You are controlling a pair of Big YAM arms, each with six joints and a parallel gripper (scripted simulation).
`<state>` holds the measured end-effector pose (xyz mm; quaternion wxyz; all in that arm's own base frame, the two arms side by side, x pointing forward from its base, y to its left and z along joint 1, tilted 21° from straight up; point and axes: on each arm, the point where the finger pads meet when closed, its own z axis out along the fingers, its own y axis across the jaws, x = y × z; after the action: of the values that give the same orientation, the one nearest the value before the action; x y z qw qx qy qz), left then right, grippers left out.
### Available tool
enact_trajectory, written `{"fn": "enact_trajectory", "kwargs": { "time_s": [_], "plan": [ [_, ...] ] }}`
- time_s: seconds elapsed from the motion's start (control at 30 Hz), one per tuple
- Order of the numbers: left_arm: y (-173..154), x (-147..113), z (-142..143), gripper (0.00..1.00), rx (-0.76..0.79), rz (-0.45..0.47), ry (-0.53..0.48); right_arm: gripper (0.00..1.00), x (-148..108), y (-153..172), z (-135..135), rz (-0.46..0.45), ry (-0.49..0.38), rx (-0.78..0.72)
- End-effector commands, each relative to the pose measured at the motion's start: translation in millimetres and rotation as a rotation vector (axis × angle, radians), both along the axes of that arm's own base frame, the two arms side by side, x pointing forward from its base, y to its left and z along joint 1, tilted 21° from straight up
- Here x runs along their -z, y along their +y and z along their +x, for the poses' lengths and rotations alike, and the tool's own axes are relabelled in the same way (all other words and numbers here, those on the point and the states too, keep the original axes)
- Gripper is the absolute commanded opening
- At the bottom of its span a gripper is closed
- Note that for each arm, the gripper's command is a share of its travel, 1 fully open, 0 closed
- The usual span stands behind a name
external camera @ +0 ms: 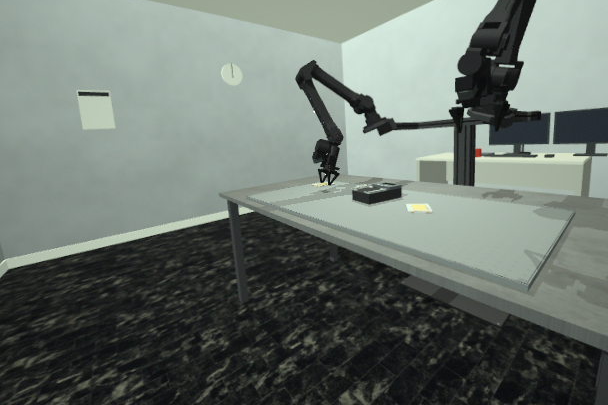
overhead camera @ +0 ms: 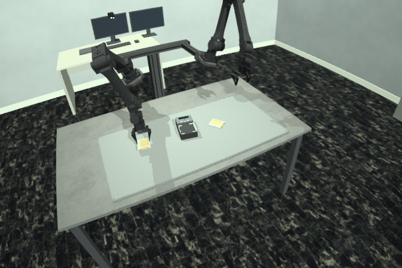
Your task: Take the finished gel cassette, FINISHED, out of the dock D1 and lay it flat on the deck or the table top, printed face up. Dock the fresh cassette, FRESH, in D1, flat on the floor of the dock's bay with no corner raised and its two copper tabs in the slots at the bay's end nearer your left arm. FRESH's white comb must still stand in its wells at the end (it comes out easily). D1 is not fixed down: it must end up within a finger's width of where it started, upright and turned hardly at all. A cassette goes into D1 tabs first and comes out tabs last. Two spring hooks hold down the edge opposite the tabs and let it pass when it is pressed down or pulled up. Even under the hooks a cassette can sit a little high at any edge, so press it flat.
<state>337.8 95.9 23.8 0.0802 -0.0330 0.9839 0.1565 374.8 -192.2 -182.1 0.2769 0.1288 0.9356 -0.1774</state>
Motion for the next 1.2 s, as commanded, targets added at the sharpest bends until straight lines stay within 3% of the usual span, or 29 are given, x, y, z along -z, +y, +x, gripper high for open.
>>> {"fn": "enact_trajectory", "kwargs": {
  "time_s": [0.0, 1.17],
  "plan": [
    [1, -11, 11, 1.0, 0.007, 0.002, -0.02, 0.0, 1, -8, 0, -0.008, -0.009, 0.008],
    [1, -11, 11, 1.0, 0.007, 0.002, -0.02, 0.0, 15, -13, 1, -0.007, -0.009, 0.008]
  ]
}}
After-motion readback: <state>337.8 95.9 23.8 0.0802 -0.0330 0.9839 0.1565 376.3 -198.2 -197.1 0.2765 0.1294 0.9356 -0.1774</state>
